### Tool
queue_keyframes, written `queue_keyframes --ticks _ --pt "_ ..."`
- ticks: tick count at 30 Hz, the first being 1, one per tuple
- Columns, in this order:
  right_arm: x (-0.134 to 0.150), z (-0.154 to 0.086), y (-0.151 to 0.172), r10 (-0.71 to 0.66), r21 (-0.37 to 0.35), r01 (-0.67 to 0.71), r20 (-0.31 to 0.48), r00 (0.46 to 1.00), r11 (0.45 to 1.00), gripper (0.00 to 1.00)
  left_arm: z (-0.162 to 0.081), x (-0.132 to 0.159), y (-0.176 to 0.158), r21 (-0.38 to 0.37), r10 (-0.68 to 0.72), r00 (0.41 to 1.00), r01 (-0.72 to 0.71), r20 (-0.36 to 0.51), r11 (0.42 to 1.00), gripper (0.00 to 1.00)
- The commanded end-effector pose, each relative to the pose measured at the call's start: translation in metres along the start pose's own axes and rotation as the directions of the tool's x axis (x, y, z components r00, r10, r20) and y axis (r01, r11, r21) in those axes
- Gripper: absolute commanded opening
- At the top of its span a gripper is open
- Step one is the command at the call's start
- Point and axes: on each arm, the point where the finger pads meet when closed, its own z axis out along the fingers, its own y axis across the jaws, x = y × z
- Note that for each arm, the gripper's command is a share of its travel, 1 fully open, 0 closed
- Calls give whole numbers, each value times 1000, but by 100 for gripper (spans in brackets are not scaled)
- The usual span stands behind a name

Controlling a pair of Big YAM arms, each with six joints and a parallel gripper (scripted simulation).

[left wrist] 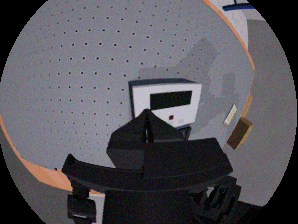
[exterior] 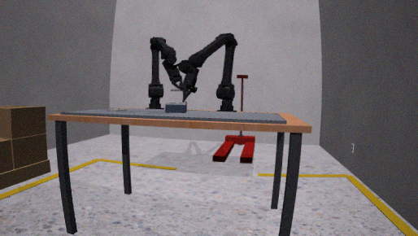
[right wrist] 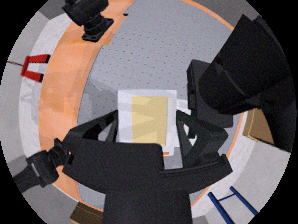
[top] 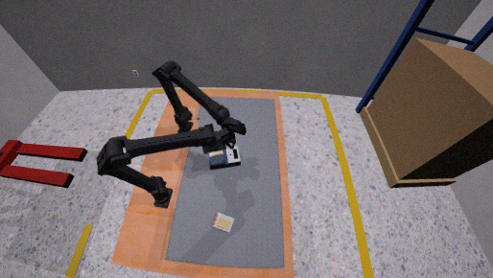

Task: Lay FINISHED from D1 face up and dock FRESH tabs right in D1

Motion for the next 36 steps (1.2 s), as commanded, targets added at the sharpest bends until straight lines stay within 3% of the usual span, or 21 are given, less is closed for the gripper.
queue_keyframes --ticks 1,17,35,36 --pt "-3 10 -1 83 2 -83 -2 997 997 0 47 30 41 -105 -24 994 12 -106 994 0" --pt "4 18 2 86 2 -86 -2 996 996 0 47 30 41 -105 -24 994 12 -106 994 0" --pt "12 8 -2 100 6 -100 -4 995 995 0 47 30 41 -105 -24 994 12 -106 994 0" --pt "13 9 -2 98 4 -98 29 995 995 0 47 30 41 -105 -24 994 12 -106 994 0"
